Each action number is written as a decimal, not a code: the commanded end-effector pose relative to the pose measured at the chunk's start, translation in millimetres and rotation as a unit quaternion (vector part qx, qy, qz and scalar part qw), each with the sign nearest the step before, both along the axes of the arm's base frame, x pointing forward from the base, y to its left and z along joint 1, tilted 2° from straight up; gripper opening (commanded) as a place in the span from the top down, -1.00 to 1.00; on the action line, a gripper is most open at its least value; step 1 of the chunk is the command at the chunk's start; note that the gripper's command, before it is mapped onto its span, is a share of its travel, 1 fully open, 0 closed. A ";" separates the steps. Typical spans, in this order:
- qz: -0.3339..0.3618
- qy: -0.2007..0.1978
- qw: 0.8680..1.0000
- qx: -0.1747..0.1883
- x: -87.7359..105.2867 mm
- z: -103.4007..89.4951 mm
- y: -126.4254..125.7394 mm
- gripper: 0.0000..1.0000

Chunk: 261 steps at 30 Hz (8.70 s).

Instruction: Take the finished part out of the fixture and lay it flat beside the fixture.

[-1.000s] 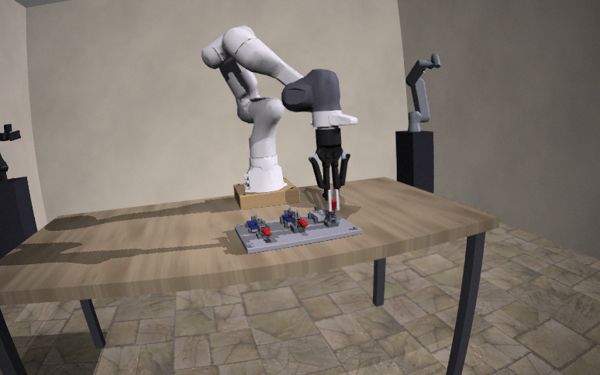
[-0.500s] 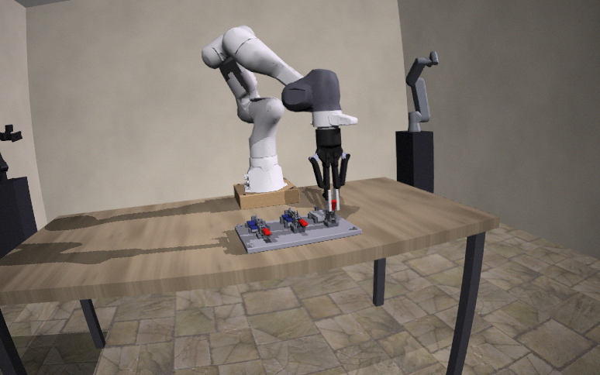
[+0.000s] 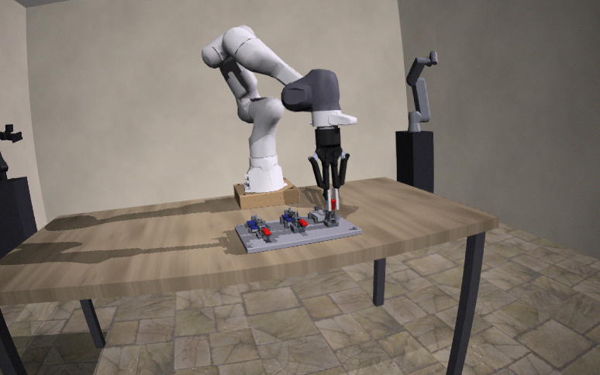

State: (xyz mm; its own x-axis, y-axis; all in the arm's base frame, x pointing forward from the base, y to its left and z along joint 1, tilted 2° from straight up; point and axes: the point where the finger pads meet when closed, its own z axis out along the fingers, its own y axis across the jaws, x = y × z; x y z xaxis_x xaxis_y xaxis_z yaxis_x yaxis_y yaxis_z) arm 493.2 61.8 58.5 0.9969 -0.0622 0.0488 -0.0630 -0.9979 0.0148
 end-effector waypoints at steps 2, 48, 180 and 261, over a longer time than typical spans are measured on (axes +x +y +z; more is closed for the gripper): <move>-0.002 0.009 1.000 -0.001 -9.8 -2.6 1.6 1.00; -0.002 0.009 1.000 -0.001 -10.6 -2.6 1.7 1.00; -0.002 0.009 1.000 -0.001 -17.2 47.1 3.1 0.44; -0.002 0.009 1.000 -0.001 -65.4 38.6 5.6 -0.16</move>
